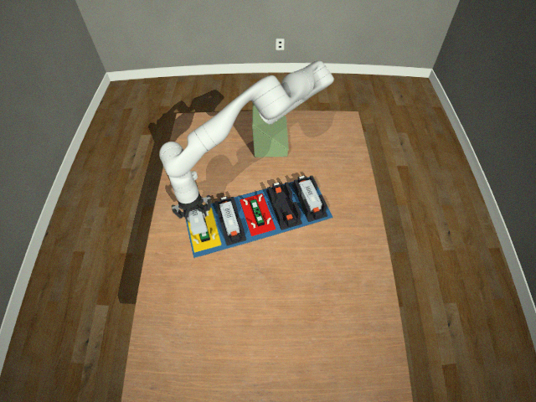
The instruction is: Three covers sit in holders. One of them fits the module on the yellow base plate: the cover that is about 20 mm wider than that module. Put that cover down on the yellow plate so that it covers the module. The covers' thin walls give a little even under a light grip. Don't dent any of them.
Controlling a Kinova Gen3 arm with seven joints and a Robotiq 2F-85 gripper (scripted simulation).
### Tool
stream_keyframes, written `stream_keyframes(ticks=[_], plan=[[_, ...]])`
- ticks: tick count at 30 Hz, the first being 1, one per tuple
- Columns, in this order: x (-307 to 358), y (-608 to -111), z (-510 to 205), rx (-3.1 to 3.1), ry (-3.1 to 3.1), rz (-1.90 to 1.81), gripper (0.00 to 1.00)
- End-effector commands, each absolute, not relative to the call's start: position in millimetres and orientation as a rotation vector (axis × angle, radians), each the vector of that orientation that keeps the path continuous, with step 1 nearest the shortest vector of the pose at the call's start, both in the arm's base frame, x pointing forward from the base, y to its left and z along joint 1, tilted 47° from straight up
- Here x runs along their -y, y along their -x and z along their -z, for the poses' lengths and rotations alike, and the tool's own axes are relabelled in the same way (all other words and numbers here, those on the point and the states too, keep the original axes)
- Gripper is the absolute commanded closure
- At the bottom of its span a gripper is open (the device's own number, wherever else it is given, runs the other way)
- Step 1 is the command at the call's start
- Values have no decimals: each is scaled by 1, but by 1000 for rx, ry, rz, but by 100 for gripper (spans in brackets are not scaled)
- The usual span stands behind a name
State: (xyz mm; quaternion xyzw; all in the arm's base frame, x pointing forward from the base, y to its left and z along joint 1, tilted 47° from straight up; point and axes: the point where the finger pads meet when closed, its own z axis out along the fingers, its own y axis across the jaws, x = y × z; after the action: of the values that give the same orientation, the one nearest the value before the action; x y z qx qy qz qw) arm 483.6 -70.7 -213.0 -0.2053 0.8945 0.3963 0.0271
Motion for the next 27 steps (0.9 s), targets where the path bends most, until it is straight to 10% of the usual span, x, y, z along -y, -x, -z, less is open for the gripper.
stream_keyframes(ticks=[1,27], plan=[[71,-484,211,-2762,633,-1221,100],[70,-483,209,-2762,633,-1221,100]])
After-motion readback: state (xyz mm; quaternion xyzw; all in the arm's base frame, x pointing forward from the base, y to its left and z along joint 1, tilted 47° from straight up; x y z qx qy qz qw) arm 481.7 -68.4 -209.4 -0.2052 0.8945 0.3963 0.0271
